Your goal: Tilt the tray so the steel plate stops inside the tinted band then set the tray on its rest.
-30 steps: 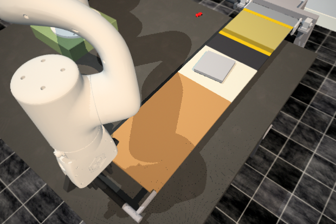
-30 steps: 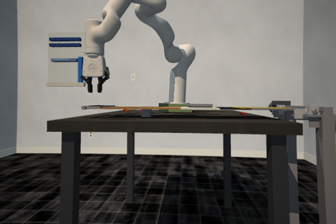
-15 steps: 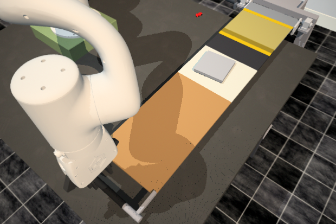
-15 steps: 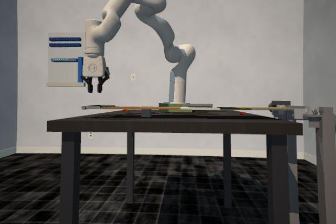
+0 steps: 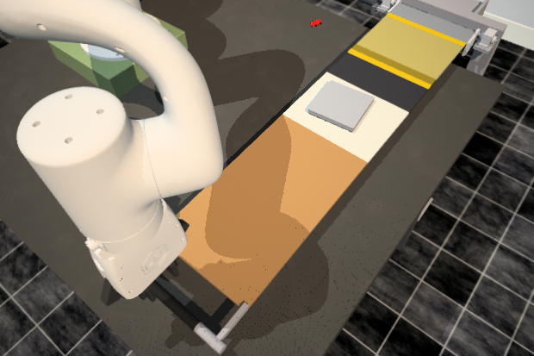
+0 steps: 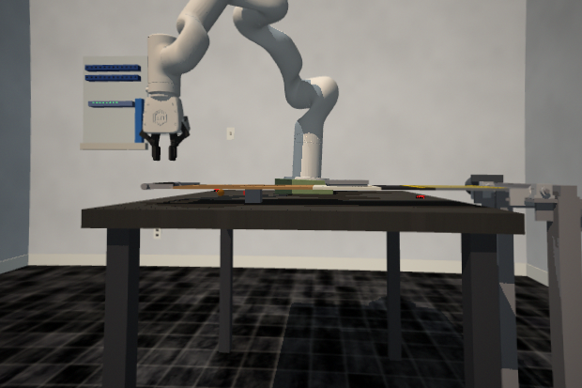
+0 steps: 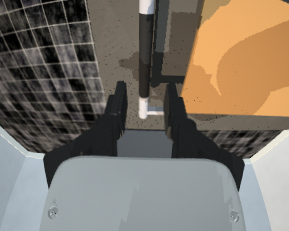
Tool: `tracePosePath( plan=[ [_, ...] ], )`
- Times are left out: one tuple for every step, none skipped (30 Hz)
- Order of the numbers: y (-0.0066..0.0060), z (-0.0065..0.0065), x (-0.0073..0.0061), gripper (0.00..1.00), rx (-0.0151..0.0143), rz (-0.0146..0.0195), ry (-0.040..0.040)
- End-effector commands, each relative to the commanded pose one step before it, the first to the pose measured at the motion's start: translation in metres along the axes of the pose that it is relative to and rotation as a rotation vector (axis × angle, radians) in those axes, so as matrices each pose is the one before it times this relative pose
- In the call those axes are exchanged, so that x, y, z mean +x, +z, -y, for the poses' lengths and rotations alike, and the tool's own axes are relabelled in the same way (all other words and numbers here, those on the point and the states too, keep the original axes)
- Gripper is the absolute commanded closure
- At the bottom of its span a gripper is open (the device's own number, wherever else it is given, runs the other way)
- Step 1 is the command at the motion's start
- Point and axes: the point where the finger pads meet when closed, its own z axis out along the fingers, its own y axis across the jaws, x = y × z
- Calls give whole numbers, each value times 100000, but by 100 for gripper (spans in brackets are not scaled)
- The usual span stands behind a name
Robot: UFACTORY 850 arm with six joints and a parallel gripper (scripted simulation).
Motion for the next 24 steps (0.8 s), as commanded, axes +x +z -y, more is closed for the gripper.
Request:
tracePosePath(
  plan=[
    [-94, 53, -80, 60, 128, 194, 0],
    [25, 1, -1, 60, -1, 2, 0],
    [32, 1, -1, 60, -1, 2, 0],
    [39, 1, -1, 60, -1, 2, -1],
    [47, 1, -1, 60, -1, 3, -1],
    [56, 1, -2, 60, -1, 3, -1],
    [64, 1, -2, 60, -1, 4, -1],
    [73, 1, -2, 60, -2, 4, -1],
    [81, 1, -2, 60, -2, 5, -1],
    [87, 2, -3, 60, 0, 0, 0],
    [96, 2, -3, 60, 0, 0, 0],
    [104, 2, -3, 60, 0, 0, 0],
    [111, 2, -3, 60, 0, 0, 0],
    [118, 2, -4, 60, 0, 0, 0],
    [124, 3, -4, 60, 0, 0, 0],
    [131, 3, -4, 60, 0, 0, 0],
    [0, 0, 0, 60, 0, 0, 0],
    [0, 0, 0, 60, 0, 0, 0],
    [137, 3, -4, 60, 0, 0, 0],
    [141, 3, -5, 60, 0, 0, 0],
    [146, 3, -5, 60, 0, 0, 0],
    [150, 3, -5, 60, 0, 0, 0],
    [152, 3, -5, 60, 0, 0, 0],
    [155, 3, -5, 60, 0, 0, 0]
  ],
)
